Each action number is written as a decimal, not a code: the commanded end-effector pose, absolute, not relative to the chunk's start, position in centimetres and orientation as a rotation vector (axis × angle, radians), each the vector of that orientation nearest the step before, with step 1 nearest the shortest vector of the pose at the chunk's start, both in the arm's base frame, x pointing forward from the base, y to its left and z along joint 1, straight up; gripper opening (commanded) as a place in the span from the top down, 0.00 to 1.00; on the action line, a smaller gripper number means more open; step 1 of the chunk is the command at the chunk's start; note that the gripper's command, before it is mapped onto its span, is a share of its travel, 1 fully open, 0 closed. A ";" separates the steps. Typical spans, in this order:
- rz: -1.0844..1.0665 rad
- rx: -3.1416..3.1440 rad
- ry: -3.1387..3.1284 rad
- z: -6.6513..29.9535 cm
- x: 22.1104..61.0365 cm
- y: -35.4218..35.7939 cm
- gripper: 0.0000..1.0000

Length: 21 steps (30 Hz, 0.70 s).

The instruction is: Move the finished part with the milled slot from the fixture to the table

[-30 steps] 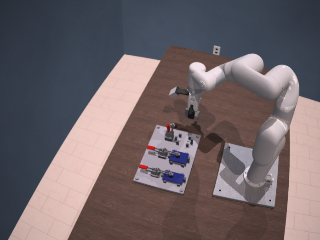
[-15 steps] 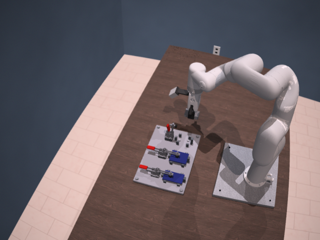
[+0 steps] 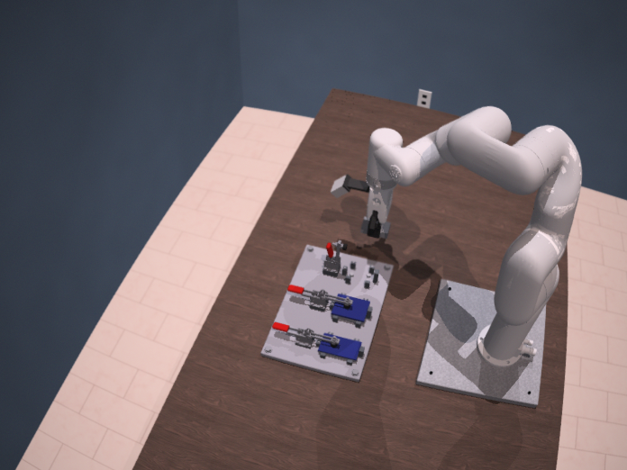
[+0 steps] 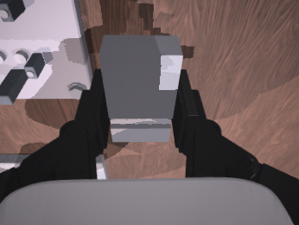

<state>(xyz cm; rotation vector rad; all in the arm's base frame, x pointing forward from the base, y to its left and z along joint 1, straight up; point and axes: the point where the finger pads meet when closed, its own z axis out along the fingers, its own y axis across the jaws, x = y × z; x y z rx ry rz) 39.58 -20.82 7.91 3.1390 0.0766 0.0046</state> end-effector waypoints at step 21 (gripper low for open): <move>0.009 3.137 0.077 2.8 39.7 -20.9 1.00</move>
